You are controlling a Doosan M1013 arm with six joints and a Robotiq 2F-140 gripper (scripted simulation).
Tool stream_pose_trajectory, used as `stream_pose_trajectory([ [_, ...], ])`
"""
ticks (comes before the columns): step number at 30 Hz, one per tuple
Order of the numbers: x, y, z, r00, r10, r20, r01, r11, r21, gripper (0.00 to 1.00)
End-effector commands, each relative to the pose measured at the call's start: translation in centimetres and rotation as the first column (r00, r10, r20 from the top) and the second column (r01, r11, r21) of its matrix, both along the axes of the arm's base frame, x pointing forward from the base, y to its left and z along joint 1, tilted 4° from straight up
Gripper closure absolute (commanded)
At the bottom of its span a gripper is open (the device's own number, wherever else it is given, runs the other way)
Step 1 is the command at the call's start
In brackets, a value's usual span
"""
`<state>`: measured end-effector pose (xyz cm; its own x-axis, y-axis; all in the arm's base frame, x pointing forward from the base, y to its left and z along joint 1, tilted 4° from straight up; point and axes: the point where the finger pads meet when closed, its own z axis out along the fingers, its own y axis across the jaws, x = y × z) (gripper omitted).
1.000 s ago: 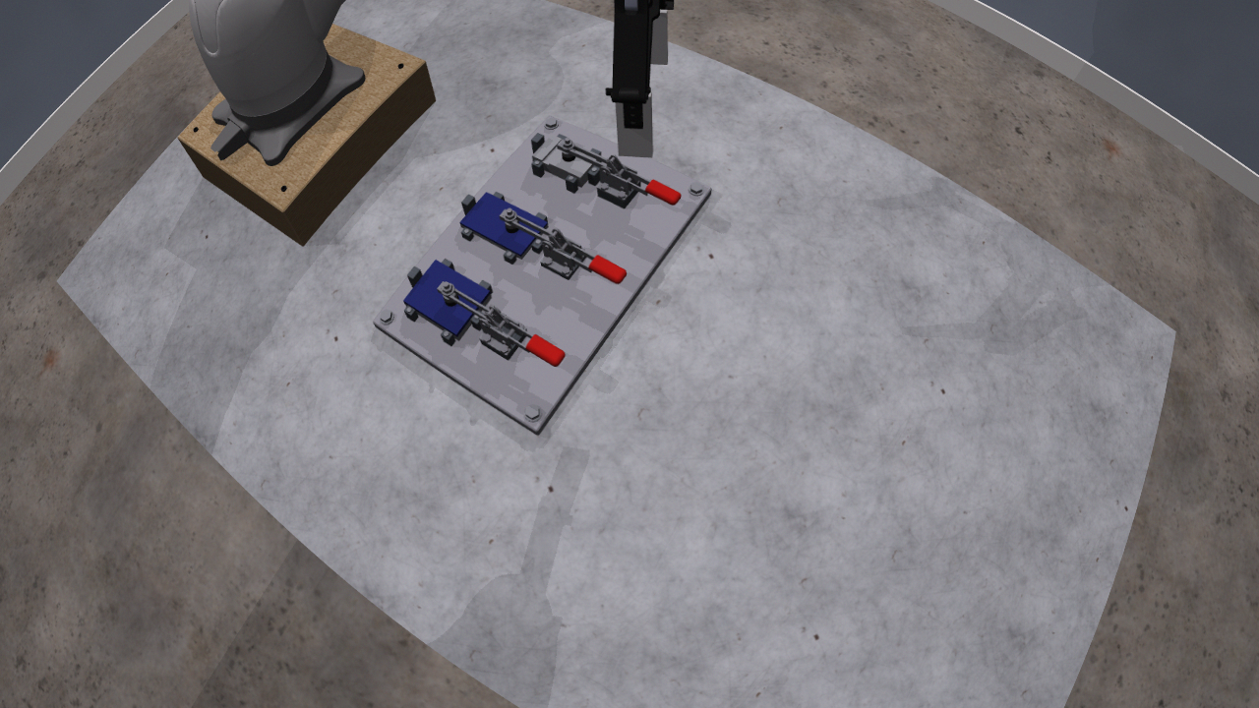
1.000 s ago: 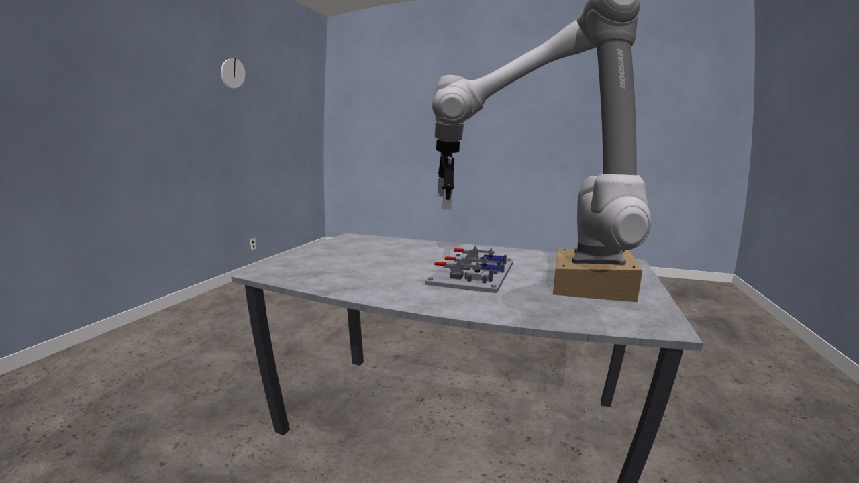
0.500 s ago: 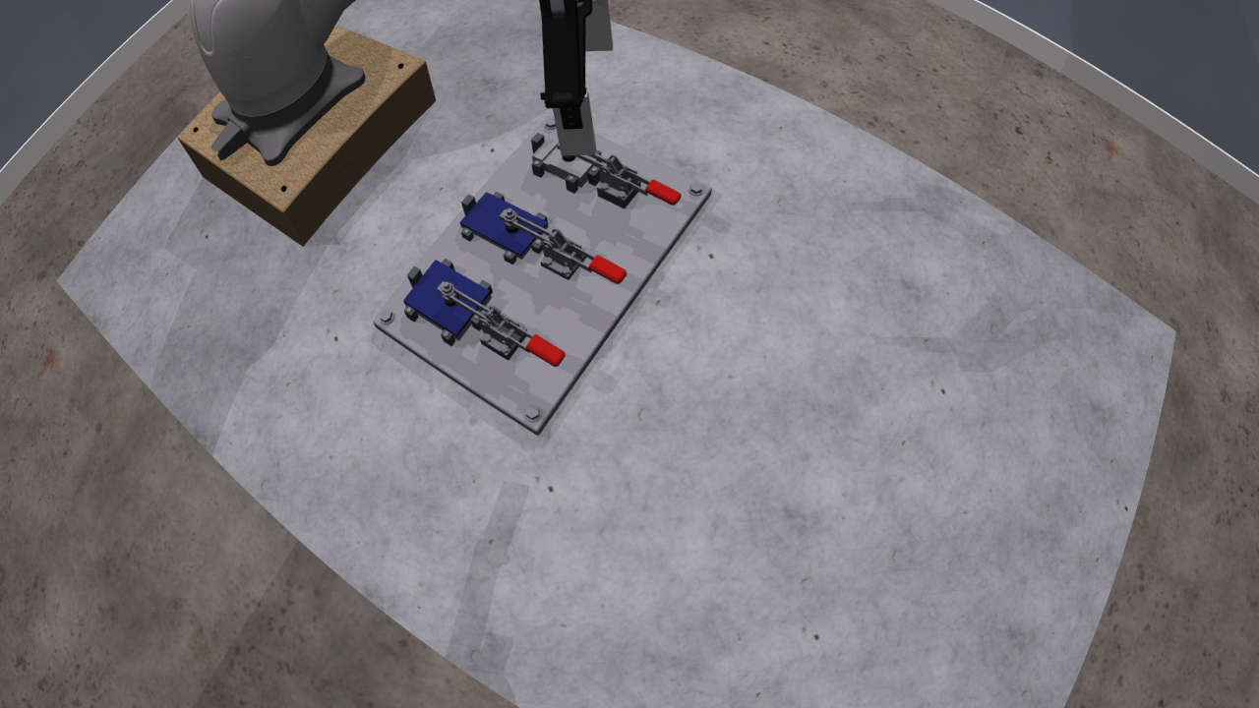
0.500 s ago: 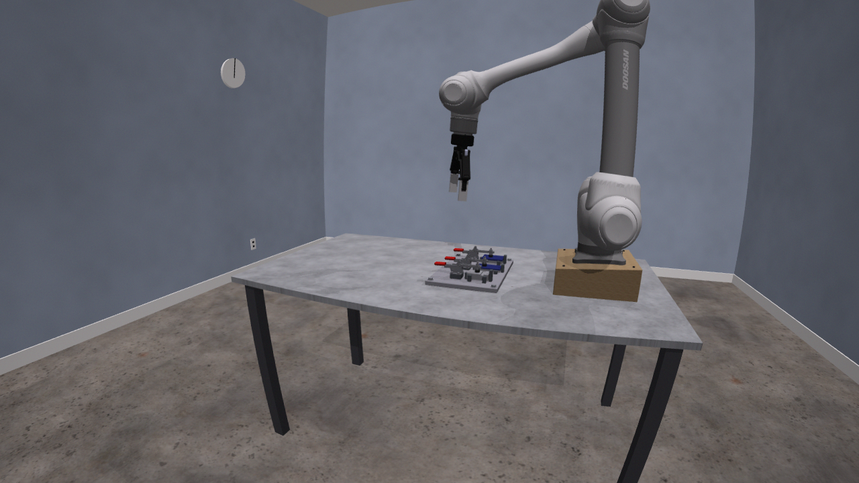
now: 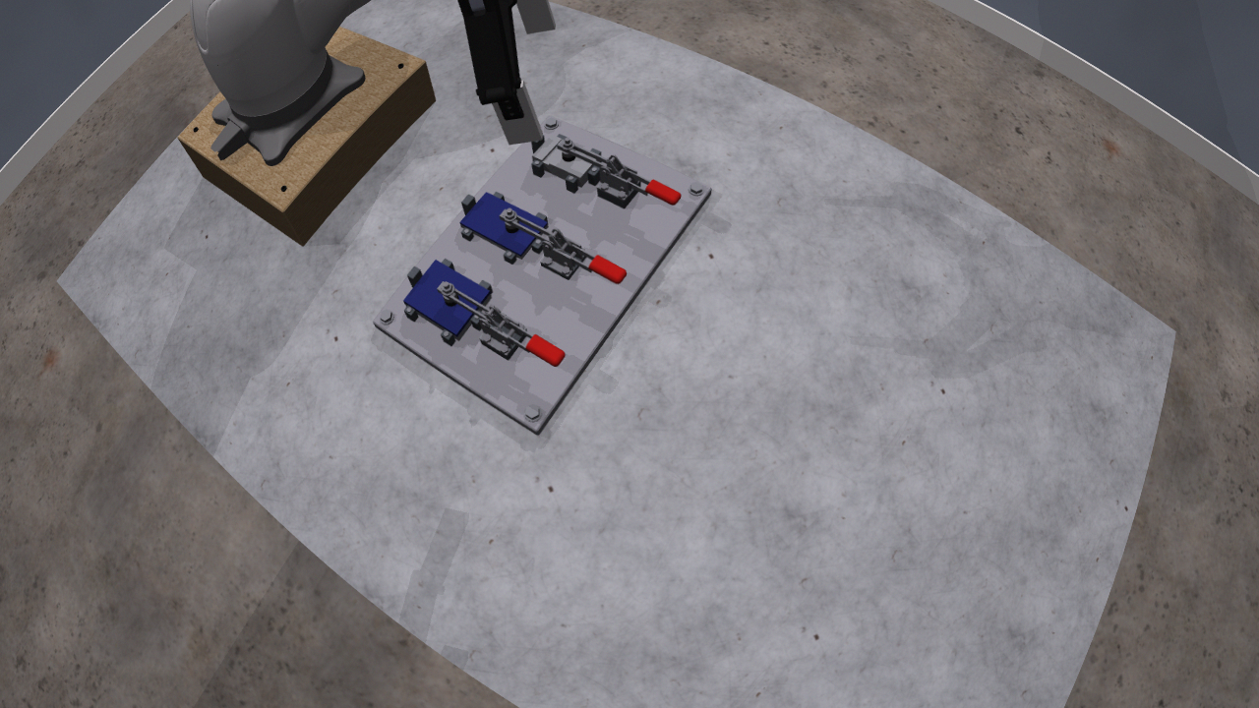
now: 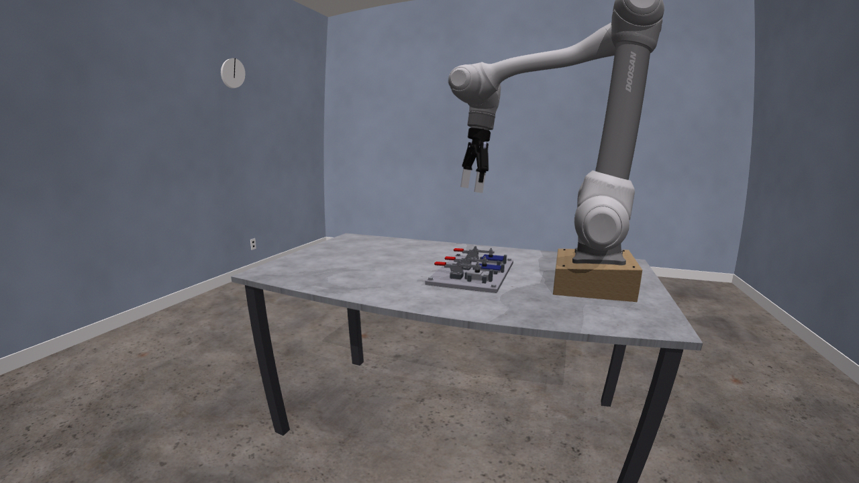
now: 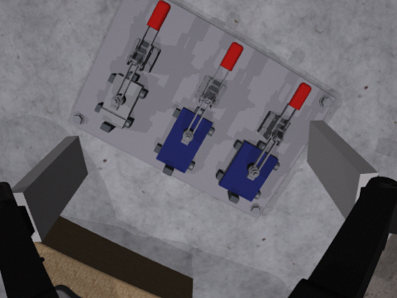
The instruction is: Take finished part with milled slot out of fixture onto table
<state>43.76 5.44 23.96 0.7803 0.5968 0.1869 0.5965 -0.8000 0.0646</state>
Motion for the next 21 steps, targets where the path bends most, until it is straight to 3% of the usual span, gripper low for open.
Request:
stream_pose_trajectory([
  [1,-0.4,0.0,0.0,1.0,0.001,-0.004,-0.001,1.0,0.01,0.0],
  [5,-0.4,0.0,0.0,1.0,0.001,-0.004,-0.001,1.0,0.01,0.0],
  [8,-3.7,-1.0,1.8,0.993,0.091,0.073,-0.098,0.991,0.093,0.0],
  [21,-3.7,-1.0,1.8,0.993,0.091,0.073,-0.098,0.991,0.093,0.0],
])
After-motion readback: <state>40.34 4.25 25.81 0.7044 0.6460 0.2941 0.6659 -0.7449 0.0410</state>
